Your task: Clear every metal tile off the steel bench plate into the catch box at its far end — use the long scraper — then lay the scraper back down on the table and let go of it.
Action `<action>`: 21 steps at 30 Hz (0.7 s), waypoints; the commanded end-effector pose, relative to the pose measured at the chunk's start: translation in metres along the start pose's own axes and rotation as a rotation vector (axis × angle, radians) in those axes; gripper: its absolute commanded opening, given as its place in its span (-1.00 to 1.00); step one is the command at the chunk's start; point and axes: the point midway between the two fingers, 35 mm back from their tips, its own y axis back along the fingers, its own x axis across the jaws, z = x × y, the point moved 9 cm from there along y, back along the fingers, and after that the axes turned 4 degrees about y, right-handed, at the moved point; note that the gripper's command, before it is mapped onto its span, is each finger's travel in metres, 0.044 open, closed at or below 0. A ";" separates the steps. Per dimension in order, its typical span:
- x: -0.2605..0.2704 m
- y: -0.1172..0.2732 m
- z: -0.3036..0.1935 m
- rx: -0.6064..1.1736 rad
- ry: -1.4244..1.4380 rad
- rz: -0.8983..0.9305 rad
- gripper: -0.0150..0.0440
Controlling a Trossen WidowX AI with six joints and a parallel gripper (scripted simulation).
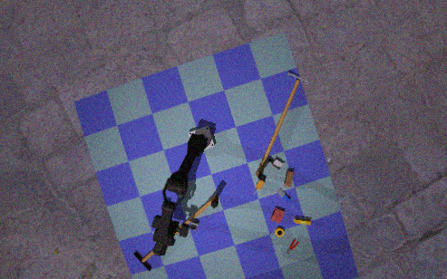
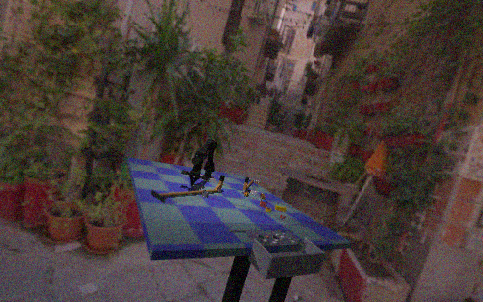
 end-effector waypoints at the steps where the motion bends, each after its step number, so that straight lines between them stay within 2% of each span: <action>1: 0.000 -0.009 -0.003 0.005 -0.009 -0.003 -0.49; 13: 0.002 -0.031 -0.014 0.005 -0.026 -0.004 -0.49; 21: 0.005 -0.031 -0.010 0.005 -0.026 -0.003 -0.49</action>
